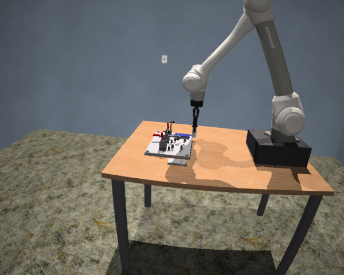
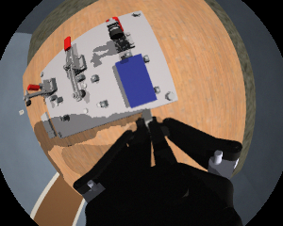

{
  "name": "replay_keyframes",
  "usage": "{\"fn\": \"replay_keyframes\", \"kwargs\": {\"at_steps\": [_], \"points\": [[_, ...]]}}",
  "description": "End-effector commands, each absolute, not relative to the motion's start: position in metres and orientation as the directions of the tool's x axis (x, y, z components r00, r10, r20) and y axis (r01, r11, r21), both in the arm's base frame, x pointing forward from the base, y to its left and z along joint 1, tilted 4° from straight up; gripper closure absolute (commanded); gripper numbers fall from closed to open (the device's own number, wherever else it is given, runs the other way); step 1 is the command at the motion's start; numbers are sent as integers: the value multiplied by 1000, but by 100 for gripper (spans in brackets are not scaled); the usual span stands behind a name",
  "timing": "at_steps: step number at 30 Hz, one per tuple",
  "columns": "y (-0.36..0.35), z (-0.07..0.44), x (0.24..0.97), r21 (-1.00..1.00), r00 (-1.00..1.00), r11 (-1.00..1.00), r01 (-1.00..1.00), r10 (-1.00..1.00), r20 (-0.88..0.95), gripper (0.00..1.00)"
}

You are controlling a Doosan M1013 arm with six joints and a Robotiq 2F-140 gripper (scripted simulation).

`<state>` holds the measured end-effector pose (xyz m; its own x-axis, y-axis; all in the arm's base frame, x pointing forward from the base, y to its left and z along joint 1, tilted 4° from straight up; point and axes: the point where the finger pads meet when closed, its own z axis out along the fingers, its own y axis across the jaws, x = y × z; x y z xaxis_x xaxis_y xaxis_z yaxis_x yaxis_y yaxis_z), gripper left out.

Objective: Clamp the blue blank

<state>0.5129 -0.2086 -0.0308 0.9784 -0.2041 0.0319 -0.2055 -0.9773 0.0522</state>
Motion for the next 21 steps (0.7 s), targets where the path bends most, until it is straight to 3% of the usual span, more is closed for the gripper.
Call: {"fn": "replay_keyframes", "kwargs": {"at_steps": [1, 21], "points": [[-209, -31, 513, 52, 978, -977, -205, -204, 32, 100], [-210, -31, 519, 52, 978, -977, -205, -204, 32, 100]]}}
